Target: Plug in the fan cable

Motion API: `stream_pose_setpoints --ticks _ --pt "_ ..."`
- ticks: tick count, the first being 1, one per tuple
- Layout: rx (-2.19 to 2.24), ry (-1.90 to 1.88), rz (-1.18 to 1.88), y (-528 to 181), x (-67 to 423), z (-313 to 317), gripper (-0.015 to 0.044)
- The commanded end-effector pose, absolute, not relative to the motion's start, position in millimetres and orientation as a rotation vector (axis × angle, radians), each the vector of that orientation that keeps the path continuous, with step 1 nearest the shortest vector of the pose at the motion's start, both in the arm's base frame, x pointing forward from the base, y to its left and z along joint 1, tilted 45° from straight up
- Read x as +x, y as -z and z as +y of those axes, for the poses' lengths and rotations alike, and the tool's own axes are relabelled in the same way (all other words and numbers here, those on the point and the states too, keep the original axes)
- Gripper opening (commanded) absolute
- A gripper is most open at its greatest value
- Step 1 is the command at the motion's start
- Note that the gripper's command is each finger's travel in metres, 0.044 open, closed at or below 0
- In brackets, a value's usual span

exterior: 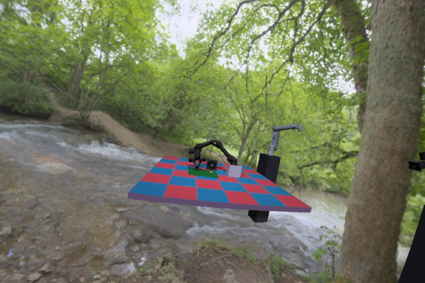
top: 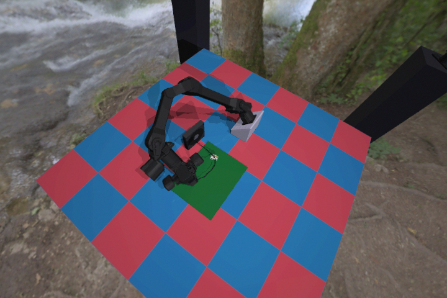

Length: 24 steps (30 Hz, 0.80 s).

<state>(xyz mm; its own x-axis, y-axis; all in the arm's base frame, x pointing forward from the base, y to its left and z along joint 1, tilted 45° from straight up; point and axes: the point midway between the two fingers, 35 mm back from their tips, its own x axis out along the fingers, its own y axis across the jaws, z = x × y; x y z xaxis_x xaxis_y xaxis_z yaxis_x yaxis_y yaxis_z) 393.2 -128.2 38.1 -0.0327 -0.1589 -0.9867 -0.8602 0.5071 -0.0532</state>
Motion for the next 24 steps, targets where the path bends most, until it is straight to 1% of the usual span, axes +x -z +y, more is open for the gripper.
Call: stream_pose_setpoints --ticks 1,24 --pt "-0.886 -0.744 1.485 -36.2 390.5 -130.2 0.0" --pt "-0.78 -0.857 1.19 -41.0 390.7 -135.8 0.0"
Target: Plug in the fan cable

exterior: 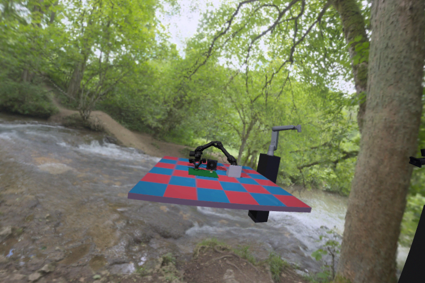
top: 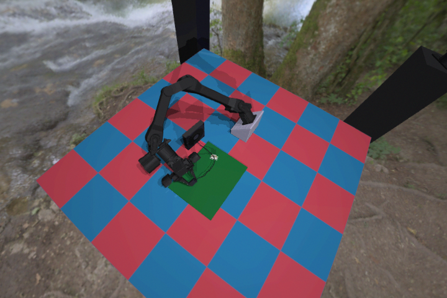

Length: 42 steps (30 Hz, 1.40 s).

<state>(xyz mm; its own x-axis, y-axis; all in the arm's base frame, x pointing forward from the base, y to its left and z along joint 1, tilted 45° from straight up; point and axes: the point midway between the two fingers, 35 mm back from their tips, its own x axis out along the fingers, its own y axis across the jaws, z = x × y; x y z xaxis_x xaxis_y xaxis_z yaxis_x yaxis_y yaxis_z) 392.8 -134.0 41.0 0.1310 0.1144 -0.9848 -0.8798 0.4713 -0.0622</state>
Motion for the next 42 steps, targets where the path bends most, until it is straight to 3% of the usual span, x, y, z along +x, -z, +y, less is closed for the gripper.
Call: stream_pose_setpoints --ticks 1,42 --pt "-0.777 -0.86 1.176 -41.6 390.8 -136.1 0.0" --pt "-0.747 -0.886 0.666 -77.5 390.8 -150.8 0.0"
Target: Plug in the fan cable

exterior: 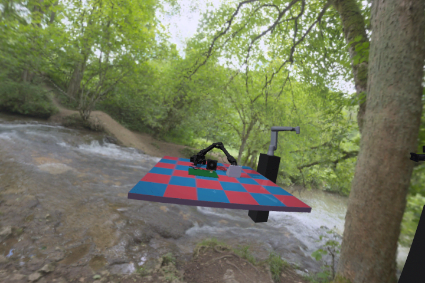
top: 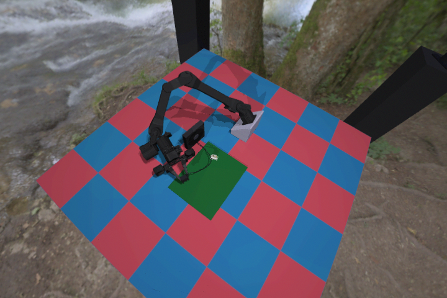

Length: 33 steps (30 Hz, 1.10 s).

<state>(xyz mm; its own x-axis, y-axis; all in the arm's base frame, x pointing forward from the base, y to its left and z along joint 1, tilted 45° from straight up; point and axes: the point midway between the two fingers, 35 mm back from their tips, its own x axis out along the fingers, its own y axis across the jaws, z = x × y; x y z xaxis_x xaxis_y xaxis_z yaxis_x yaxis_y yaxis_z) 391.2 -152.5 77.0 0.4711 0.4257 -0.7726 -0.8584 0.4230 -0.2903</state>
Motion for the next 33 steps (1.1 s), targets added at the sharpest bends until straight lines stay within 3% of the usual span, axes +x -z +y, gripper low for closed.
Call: stream_pose_setpoints --ticks 1,33 --pt "-0.748 -0.886 0.672 -78.2 391.4 -149.6 0.0" --pt "-0.757 -0.89 0.67 -76.4 391.5 -148.1 0.0"
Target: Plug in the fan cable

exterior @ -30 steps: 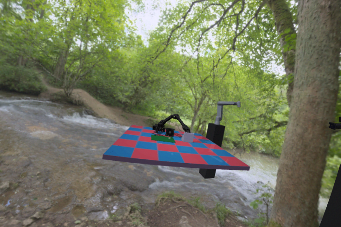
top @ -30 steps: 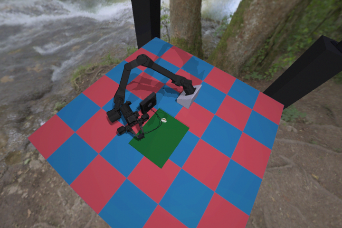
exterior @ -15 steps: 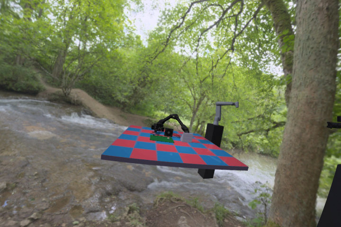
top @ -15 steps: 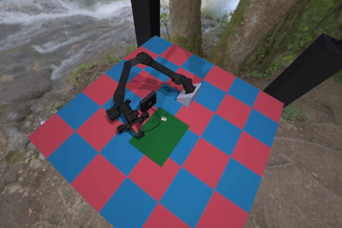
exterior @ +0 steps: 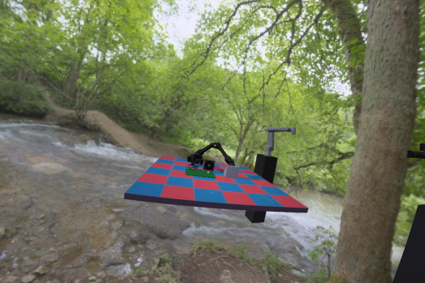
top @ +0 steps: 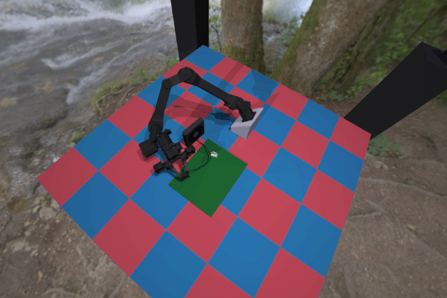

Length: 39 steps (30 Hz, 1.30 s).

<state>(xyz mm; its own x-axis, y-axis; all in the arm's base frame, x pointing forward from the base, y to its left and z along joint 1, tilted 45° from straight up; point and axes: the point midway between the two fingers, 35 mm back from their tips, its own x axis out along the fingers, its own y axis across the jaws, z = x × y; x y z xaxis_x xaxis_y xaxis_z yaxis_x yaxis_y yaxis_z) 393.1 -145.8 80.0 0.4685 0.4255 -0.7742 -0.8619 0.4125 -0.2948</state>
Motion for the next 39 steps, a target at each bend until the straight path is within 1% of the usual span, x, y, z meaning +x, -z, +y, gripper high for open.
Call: stream_pose_setpoints --ticks 1,39 --pt "-0.757 -0.89 0.67 -76.0 391.4 -148.5 0.0" --pt "-0.757 -0.89 0.672 -57.8 388.4 -166.7 0.0"
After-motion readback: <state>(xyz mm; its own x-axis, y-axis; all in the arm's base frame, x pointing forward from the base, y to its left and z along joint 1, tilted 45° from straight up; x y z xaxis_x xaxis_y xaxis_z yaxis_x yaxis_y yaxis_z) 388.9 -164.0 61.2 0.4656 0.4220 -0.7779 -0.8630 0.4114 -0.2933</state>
